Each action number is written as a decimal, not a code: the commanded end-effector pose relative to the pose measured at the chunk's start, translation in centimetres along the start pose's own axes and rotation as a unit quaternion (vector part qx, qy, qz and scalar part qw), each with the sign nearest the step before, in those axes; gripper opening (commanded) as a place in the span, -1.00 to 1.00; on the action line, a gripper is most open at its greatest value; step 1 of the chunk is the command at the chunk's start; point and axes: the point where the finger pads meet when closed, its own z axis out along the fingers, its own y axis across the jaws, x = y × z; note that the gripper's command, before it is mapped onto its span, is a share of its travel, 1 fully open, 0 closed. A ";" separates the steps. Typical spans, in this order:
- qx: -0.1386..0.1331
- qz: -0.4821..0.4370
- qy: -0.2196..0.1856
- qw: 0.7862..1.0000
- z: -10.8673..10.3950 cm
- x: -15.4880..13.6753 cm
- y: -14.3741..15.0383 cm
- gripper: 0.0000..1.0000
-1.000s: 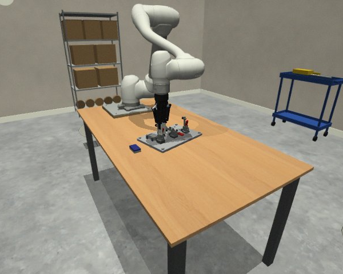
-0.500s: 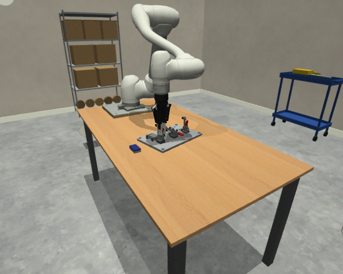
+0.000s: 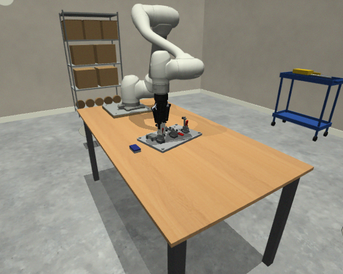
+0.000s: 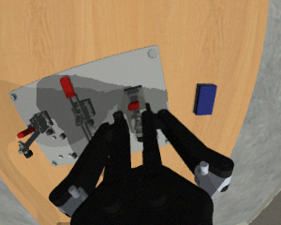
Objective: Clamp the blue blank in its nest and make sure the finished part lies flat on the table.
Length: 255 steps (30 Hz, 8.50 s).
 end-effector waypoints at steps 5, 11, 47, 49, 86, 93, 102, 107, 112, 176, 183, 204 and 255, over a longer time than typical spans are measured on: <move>0.007 0.001 -0.007 1.000 0.5 -0.9 -0.5 -1.00; 0.007 0.001 -0.007 1.000 0.5 -1.0 -0.5 -1.00; 0.007 0.001 -0.007 1.000 0.5 -1.2 -0.5 -0.44; 0.007 0.001 -0.007 1.000 0.5 -1.2 -0.5 -0.44; 0.007 0.001 -0.007 1.000 -4.5 -1.1 -0.5 -0.44; 0.007 0.001 -0.007 1.000 -4.5 -1.1 -0.5 0.16; 0.007 0.001 -0.007 1.000 -3.9 -1.1 -0.5 0.16; 0.007 0.001 -0.007 1.000 -3.8 -1.1 -0.5 0.16; 0.007 0.001 -0.007 1.000 -3.8 -1.3 -0.5 0.16; 0.007 0.001 -0.007 1.000 1.1 -8.3 0.0 0.16; 0.007 0.001 -0.007 1.000 1.1 -8.3 0.0 0.16; 0.007 0.001 -0.007 1.000 1.1 -8.5 0.0 0.16; 0.007 0.001 -0.007 1.000 5.1 -8.6 -0.1 0.16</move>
